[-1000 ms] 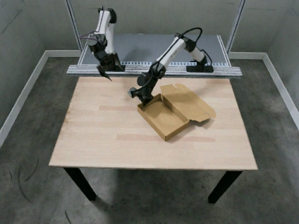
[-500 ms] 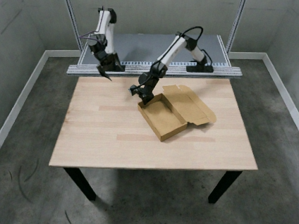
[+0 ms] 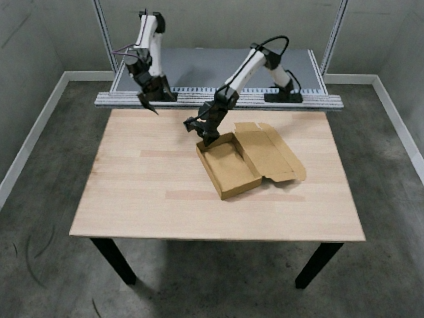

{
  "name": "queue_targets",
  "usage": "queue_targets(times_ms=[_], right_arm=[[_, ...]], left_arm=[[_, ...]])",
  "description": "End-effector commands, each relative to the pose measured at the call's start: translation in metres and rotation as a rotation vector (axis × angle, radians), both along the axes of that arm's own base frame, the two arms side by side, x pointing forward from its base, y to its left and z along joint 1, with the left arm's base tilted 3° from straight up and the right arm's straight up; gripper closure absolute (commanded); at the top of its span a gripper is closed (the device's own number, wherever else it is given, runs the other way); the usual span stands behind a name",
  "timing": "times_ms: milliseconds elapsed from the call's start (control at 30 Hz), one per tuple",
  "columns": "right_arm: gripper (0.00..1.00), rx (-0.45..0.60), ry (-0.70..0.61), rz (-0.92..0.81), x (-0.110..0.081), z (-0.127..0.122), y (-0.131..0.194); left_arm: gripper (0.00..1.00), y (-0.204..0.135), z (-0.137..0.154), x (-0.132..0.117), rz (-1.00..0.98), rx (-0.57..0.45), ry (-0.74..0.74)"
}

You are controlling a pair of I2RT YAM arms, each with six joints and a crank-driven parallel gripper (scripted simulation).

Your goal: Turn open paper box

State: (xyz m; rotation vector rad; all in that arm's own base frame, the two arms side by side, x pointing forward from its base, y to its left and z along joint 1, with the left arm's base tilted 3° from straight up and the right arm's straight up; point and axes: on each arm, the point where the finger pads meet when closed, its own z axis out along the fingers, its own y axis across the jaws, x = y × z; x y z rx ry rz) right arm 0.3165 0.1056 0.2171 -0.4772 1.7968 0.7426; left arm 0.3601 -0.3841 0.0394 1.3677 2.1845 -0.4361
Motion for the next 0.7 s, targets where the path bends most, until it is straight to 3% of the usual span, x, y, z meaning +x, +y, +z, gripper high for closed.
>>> queue_targets(times_ms=[0,667], right_arm=[[0.0,-0.002,-0.023,-0.007,0.003,0.006,-0.002],[0.0,-0.002,-0.023,-0.007,0.003,0.006,-0.002]], left_arm=[[1.0,0.0,0.026,-0.003,-0.061,-0.035,-0.044],[1.0,0.012,0.023,-0.021,-0.211,-0.021,-0.04]])
